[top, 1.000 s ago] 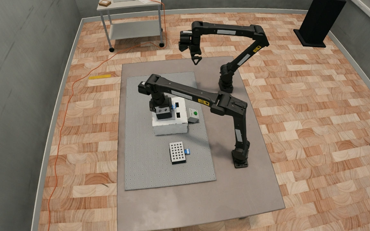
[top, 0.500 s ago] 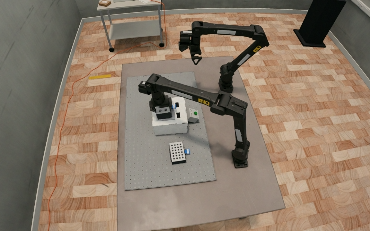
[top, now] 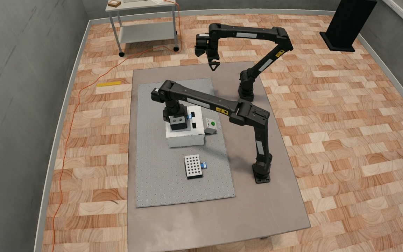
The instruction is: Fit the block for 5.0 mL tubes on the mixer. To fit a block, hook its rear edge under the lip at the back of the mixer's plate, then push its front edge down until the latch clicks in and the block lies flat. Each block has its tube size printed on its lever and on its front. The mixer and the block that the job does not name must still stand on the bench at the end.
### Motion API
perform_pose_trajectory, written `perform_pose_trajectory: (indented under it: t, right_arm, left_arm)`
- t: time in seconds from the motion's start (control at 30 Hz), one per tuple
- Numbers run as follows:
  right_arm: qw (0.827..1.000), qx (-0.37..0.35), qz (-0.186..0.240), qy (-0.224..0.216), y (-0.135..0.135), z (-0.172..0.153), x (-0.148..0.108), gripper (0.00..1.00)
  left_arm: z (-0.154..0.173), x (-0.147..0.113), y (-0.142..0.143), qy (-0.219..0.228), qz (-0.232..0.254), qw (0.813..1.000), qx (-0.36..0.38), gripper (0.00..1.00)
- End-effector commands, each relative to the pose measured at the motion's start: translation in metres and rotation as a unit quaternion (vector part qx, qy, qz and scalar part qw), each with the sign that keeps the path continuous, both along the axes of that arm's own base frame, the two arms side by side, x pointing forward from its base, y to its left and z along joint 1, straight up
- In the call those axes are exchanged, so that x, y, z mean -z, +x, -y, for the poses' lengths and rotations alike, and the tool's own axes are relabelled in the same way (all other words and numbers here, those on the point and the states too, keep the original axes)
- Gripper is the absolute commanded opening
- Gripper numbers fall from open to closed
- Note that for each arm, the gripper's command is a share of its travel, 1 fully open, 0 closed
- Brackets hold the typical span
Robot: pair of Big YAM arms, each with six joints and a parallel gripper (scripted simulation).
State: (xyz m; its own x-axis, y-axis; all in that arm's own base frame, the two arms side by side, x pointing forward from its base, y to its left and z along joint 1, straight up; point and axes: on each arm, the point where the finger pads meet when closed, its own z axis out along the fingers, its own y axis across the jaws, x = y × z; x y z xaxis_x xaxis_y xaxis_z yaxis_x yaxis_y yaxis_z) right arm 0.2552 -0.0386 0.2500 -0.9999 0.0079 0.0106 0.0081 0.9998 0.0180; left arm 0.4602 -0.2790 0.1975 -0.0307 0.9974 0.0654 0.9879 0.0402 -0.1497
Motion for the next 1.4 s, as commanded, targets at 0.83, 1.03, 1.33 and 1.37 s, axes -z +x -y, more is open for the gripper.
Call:
perform_pose_trajectory:
  t: [0.83,1.03,1.33,1.37]
  right_arm:
    - [1.0,0.008,0.024,-0.006,0.011,0.006,-0.022,1.0]
    - [1.0,0.008,0.011,-0.003,0.006,0.005,-0.012,1.0]
    - [1.0,0.008,-0.002,-0.001,-0.001,0.004,-0.002,1.0]
    - [1.0,0.008,-0.002,-0.001,-0.001,0.004,-0.002,1.0]
  left_arm:
    - [0.018,-0.024,0.013,-0.013,0.063,0.998,-0.011,0.0]
    - [0.019,-0.024,0.012,-0.011,0.064,0.998,-0.01,0.0]
    - [0.019,-0.025,0.011,-0.01,0.065,0.998,-0.009,0.0]
    - [0.019,-0.025,0.011,-0.01,0.065,0.998,-0.009,0.0]
